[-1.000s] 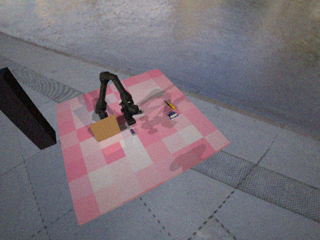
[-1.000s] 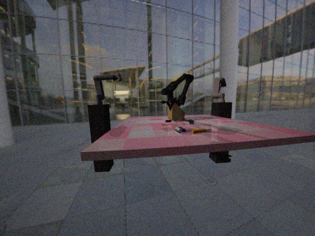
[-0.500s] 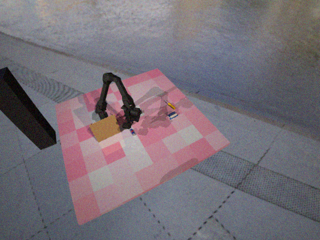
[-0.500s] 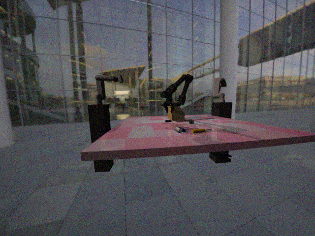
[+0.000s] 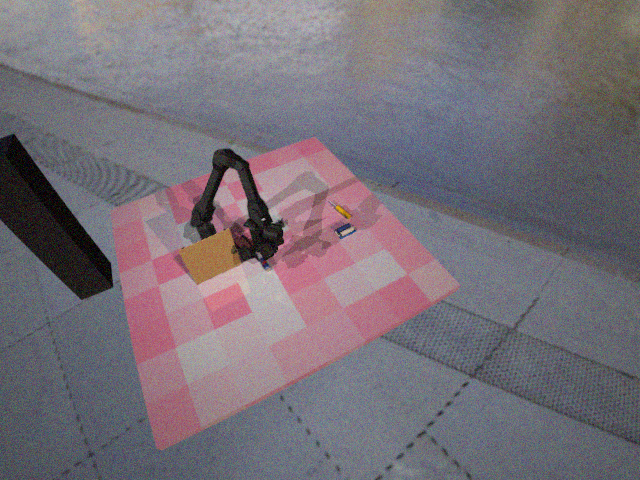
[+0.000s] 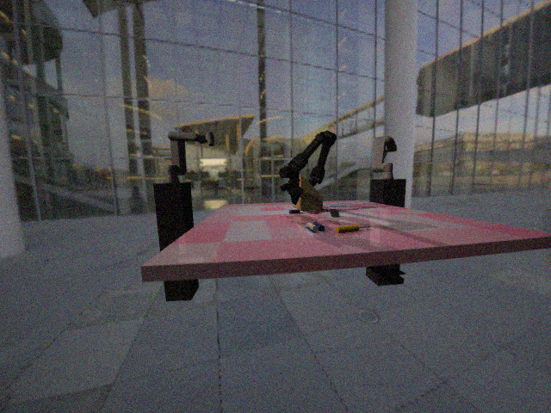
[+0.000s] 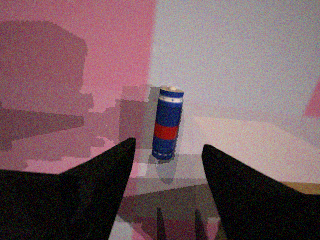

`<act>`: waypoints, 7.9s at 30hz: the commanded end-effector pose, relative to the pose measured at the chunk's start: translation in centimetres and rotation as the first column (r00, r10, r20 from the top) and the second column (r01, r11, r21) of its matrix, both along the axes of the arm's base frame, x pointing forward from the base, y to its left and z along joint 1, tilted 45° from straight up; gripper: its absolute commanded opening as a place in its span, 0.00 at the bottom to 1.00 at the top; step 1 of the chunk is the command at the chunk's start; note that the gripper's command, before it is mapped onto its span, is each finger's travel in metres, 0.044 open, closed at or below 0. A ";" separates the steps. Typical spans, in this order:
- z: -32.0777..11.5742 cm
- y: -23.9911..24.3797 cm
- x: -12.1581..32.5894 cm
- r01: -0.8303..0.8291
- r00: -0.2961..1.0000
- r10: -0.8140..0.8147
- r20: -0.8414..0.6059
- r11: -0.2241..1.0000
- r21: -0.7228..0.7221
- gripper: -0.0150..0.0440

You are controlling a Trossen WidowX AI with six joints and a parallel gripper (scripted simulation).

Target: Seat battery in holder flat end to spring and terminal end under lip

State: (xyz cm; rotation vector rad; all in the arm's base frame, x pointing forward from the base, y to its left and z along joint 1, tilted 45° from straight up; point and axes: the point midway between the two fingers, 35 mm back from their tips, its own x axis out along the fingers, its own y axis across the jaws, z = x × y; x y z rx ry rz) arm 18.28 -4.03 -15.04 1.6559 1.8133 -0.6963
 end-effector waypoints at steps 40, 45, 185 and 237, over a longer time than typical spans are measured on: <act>-3.7 3.8 -0.5 0.018 1.000 -0.018 -0.017 1.000 0.006 0.45; -3.7 3.8 -0.5 0.018 1.000 -0.018 -0.017 1.000 0.006 0.39; 11.9 18.5 9.1 -0.348 0.339 0.707 0.621 0.707 -0.616 0.37; 10.9 18.8 10.3 -0.617 0.312 0.772 0.554 0.608 -0.500 0.37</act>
